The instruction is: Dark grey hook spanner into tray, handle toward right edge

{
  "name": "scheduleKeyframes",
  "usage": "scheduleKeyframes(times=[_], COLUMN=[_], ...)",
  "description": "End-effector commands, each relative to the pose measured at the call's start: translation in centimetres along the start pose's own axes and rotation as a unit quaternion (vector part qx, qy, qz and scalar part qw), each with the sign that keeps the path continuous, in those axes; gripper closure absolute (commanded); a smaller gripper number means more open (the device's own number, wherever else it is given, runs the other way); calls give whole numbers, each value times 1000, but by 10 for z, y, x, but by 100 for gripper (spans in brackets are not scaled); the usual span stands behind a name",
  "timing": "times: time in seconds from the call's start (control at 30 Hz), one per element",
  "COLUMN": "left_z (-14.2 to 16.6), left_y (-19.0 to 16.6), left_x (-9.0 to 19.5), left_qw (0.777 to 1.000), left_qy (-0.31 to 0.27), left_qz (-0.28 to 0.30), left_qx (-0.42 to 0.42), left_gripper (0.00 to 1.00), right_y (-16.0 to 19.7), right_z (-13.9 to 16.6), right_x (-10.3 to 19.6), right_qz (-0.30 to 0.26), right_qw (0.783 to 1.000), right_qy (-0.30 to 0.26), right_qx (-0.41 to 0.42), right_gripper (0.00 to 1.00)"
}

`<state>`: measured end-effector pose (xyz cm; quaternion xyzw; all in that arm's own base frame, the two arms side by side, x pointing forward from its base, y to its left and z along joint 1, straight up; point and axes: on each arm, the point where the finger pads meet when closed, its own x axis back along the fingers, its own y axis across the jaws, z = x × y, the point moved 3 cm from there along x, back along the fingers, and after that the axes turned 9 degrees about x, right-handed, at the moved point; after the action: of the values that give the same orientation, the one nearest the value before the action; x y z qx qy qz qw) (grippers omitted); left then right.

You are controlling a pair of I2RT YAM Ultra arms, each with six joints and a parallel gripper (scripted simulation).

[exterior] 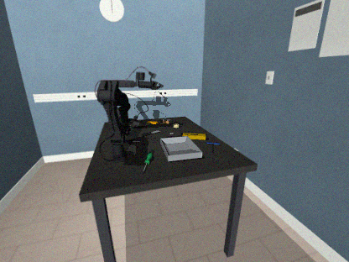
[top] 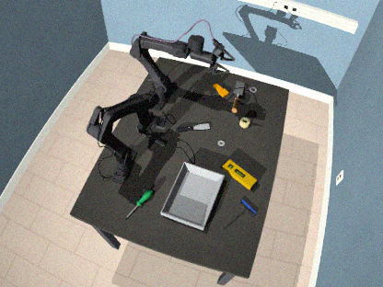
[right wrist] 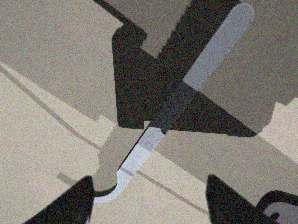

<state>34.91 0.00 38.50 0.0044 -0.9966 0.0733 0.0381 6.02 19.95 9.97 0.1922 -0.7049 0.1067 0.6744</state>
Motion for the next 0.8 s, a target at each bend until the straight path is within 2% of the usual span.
scheduleKeyframes(times=[0.0, 0.13, 0.3, 0.57, 0.77], left_z=[-28, -28, -28, -28, -28], left_y=[-3, -3, -3, -3, -3], left_x=[1, 1, 1, 1, 1], left_qw=[999, 999, 999, 999, 999], left_qy=[-47, -47, -47, -47, -47], left_qz=[9, 9, 9, 9, 9], left_qx=[5, 5, 5, 5, 5], left_gripper=[0, 0, 0, 0, 0], right_y=[17, 18, 17, 8, 6], right_z=[-14, -16, -17, -11, -10], right_x=[0, -17, -34, -46, -58], right_qz=[-12, 12, 37, 64, 63], right_qw=[993, 978, 961, 959, 959], right_qy=[-22, -6, 6, 14, 13], right_qx=[-116, -206, -273, -275, -275], right_gripper=[38, 38, 38, 38, 46])
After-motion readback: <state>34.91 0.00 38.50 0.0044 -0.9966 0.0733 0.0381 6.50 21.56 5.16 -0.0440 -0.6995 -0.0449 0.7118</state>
